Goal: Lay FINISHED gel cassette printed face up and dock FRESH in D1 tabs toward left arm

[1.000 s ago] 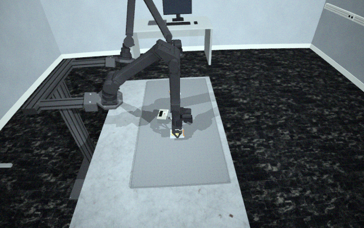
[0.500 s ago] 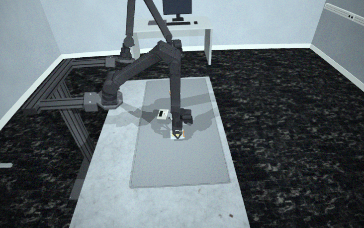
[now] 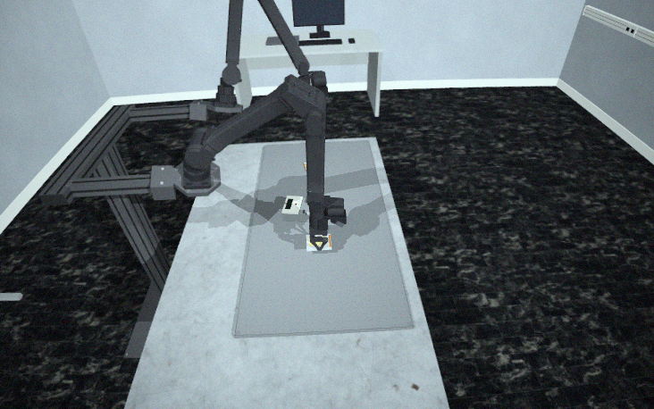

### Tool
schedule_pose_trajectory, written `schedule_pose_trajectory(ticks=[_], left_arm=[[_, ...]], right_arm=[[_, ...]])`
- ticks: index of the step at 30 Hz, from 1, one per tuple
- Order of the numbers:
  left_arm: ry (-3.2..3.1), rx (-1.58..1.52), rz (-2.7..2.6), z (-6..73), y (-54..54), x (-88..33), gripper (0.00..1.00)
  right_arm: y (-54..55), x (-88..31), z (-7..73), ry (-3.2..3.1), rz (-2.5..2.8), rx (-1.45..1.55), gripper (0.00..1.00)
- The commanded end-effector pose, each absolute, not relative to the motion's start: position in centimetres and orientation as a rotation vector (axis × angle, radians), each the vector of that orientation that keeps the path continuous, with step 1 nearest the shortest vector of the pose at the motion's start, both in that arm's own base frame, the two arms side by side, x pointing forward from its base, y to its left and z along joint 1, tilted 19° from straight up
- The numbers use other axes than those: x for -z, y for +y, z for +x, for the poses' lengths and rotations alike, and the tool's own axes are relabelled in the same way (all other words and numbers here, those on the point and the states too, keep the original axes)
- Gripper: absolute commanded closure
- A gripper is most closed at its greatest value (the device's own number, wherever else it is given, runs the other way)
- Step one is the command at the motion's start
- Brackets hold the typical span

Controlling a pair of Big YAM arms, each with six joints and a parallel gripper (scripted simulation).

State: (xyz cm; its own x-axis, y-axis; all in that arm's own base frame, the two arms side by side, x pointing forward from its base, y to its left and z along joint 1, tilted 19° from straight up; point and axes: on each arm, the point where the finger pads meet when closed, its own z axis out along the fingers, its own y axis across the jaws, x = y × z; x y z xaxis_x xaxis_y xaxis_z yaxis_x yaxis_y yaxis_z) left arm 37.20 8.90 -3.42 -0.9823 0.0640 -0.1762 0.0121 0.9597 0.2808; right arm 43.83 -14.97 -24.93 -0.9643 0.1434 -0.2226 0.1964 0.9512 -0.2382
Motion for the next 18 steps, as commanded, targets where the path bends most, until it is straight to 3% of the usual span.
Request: schedule_pose_trajectory(ticks=[1, 18], left_arm=[[2.916, -0.419, 0.064, 37.26, 8.36, 2.74, 0.0], [2.916, -0.419, 0.064, 37.26, 8.36, 2.74, 0.0]], right_arm=[[-15.4, 25.62, 43.67, 2.905, 0.253, 0.384, 1.0], [-15.64, 26.37, 43.83, 2.904, 0.254, 0.385, 1.0]])
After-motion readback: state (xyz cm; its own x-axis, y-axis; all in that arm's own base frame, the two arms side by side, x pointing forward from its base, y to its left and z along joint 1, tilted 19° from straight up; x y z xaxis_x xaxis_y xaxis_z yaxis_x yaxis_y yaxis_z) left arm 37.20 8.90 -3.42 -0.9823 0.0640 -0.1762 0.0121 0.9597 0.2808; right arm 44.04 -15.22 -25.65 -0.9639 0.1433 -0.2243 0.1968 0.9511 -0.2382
